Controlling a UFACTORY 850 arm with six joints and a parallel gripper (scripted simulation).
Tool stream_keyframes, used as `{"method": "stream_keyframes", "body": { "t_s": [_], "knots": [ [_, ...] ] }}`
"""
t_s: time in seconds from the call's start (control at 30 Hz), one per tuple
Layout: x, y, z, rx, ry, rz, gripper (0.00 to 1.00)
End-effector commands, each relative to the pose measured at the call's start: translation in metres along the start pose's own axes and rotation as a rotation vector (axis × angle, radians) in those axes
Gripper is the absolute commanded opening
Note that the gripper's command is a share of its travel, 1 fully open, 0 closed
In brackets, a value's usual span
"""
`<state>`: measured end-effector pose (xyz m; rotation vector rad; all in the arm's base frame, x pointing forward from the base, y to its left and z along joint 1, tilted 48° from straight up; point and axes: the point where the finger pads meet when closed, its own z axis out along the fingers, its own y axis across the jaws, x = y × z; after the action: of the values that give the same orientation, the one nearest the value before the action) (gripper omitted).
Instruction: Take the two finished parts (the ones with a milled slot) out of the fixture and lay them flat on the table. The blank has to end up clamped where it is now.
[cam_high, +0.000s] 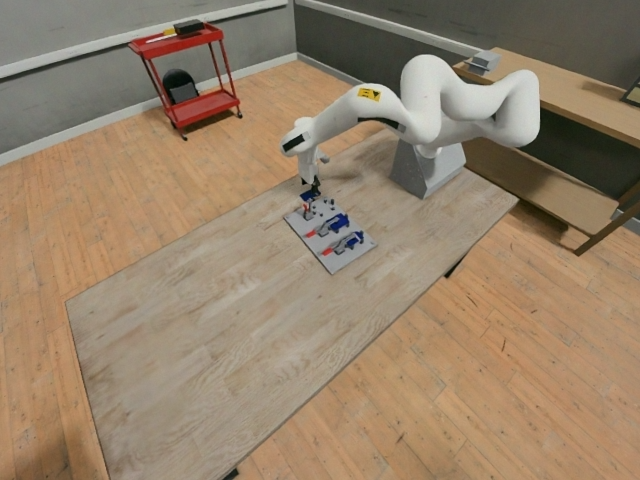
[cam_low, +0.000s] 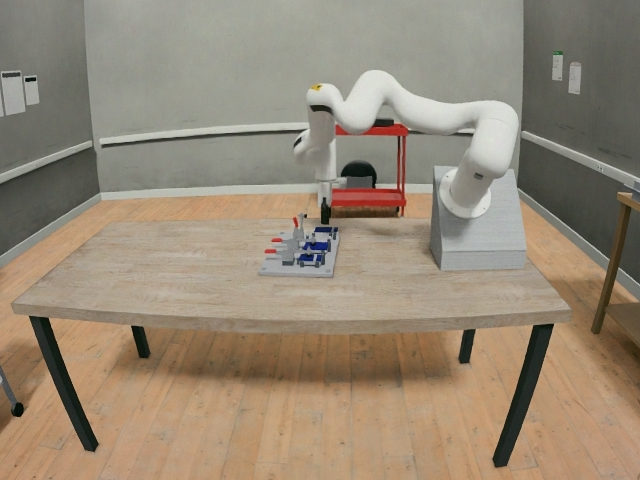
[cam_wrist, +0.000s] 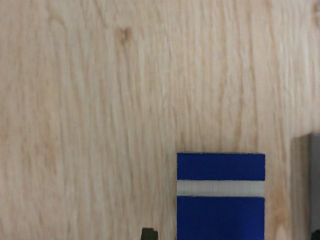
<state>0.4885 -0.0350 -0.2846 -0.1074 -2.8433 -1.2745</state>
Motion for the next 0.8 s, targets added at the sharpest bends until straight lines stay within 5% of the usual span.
{"method": "stream_keyframes", "body": {
  "t_s": [0.0,0.4,0.77],
  "knots": [
    [-0.001,0.0,-0.013,0.0,-0.001,0.0,0.82],
    [0.0,0.0,-0.054,0.0,-0.001,0.0,0.82],
    [0.0,0.0,-0.064,0.0,-0.001,0.0,0.82]
  ]
}}
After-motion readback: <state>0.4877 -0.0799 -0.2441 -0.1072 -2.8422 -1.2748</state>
